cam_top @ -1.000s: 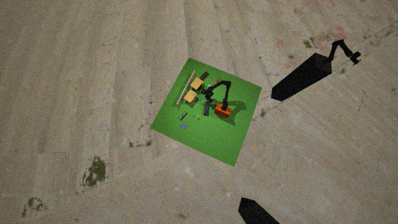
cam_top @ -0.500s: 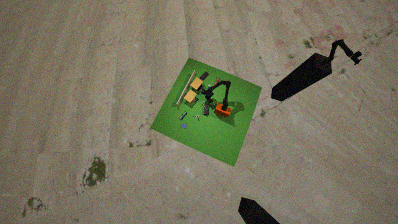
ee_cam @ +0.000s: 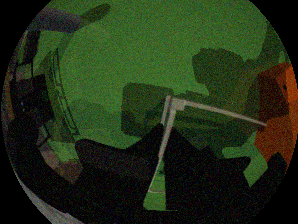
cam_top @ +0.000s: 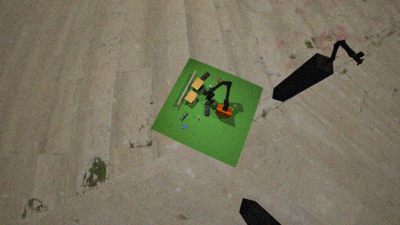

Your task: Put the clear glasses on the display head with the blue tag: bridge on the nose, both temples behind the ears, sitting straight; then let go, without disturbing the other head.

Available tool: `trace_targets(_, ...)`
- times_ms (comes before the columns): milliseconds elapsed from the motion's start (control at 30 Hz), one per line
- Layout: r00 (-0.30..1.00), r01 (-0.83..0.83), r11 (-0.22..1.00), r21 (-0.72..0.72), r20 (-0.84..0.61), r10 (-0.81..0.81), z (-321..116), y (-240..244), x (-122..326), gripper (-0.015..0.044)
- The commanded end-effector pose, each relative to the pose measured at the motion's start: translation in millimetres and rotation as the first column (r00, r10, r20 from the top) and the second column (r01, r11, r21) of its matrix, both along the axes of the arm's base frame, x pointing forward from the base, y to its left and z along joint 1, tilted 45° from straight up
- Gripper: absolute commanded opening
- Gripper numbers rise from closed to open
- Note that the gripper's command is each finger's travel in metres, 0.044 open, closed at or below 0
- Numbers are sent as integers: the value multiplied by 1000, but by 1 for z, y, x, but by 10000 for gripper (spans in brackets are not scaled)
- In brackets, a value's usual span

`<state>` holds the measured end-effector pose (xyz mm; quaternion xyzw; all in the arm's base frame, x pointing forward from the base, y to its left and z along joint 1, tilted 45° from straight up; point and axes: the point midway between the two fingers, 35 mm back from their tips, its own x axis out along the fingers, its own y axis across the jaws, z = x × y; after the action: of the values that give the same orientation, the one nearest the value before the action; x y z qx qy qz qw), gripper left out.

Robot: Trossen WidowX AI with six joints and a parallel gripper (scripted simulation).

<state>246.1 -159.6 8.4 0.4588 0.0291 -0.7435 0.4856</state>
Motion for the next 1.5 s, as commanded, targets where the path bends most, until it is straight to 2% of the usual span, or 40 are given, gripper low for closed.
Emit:
trace_targets(0,1000,0,1000,0,1,0,0,0,0,79)
trace_targets(33,1000,0,1000,0,1,0,0,0,0,105)
trace_targets(67,1000,0,1000,0,1,0,0,0,0,107)
trace_targets(1033,1000,-1,1000,-4,-9,1,2,13,-11,107)
trace_targets(1267,1000,-1,1000,-2,-8,1,39,39,4,107)
trace_targets(1367,1000,-1,1000,-2,-8,1,41,41,4,107)
trace_targets(1467,1000,-8,1000,-2,-5,8,34,37,3,186)
